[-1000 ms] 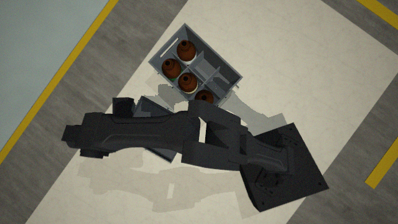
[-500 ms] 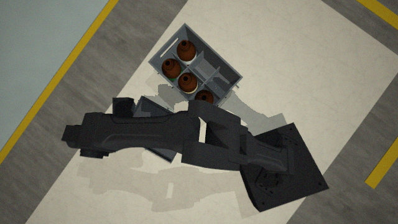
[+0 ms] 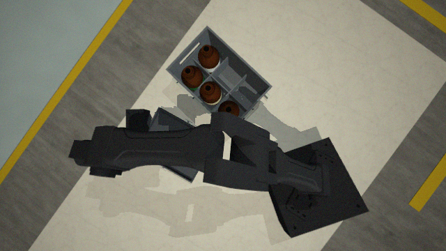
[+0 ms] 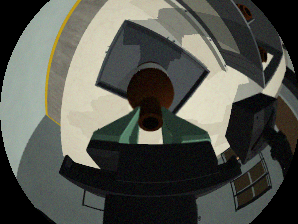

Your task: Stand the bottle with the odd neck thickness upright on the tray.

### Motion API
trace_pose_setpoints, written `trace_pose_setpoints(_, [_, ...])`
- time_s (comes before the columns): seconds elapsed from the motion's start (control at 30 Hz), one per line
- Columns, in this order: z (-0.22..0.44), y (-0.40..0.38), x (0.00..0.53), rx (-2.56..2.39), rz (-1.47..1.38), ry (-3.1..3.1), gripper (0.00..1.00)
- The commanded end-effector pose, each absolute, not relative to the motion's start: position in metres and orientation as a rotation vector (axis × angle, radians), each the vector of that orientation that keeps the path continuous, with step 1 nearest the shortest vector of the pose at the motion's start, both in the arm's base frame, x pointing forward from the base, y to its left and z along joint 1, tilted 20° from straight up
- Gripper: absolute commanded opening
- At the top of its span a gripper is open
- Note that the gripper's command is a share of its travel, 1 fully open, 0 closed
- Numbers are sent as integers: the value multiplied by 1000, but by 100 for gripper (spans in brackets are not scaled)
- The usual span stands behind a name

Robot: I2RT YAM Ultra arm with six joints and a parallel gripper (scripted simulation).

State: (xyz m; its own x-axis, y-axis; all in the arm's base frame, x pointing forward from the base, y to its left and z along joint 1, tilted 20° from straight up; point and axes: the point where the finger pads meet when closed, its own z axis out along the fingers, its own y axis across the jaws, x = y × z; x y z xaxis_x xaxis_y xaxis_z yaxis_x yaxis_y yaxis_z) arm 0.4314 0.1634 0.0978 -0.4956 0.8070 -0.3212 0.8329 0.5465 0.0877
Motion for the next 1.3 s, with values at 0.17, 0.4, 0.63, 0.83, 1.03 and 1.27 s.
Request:
trace_pose_setpoints(0.17, [116,171,427,1315,-70,2443,0])
trace_pose_setpoints(0.4, [113,170,425,1314,-74,2445,0])
trace_pose_setpoints(0.63, [119,172,428,1314,-56,2437,0])
trace_pose_setpoints(0.83, [119,172,428,1314,-56,2437,0])
trace_pose_setpoints(1.03, [119,172,428,1314,-56,2437,0])
trace_pose_setpoints(1.27, [119,172,428,1314,-56,2437,0])
